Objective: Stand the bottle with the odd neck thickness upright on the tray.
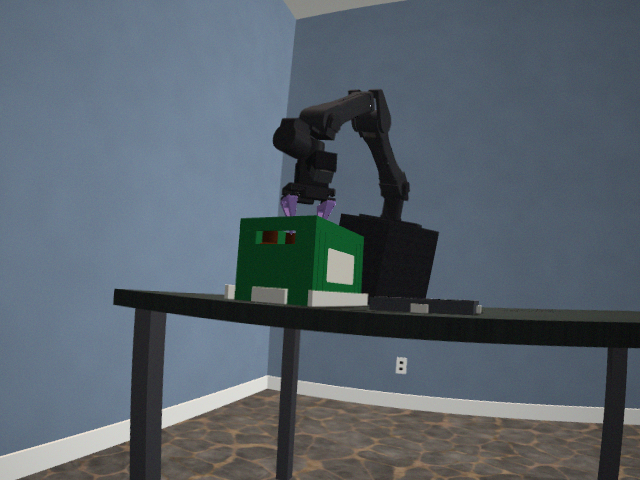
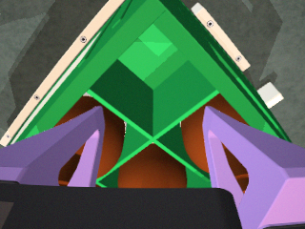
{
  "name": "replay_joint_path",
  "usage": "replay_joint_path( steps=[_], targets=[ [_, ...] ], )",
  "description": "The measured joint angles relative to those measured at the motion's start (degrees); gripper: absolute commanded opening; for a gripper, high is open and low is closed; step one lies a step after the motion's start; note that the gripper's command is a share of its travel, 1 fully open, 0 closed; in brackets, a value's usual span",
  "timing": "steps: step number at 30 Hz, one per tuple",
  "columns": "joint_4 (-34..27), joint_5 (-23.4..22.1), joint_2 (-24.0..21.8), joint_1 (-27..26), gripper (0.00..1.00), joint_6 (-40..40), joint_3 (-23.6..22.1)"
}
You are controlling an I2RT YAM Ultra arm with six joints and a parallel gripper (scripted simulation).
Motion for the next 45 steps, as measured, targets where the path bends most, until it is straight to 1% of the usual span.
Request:
replay_joint_path(
  steps=[37, 38, 45],
  targets=[
    [0.00, 0.00, 0.00, 0.00, 0.61, 0.00, 0.00],
    [0.00, 0.00, 0.00, 0.00, 0.00, 0.00, 0.00],
    [0.00, 0.00, 0.00, 0.00, 0.00, 0.02, 0.00]
  ],
)
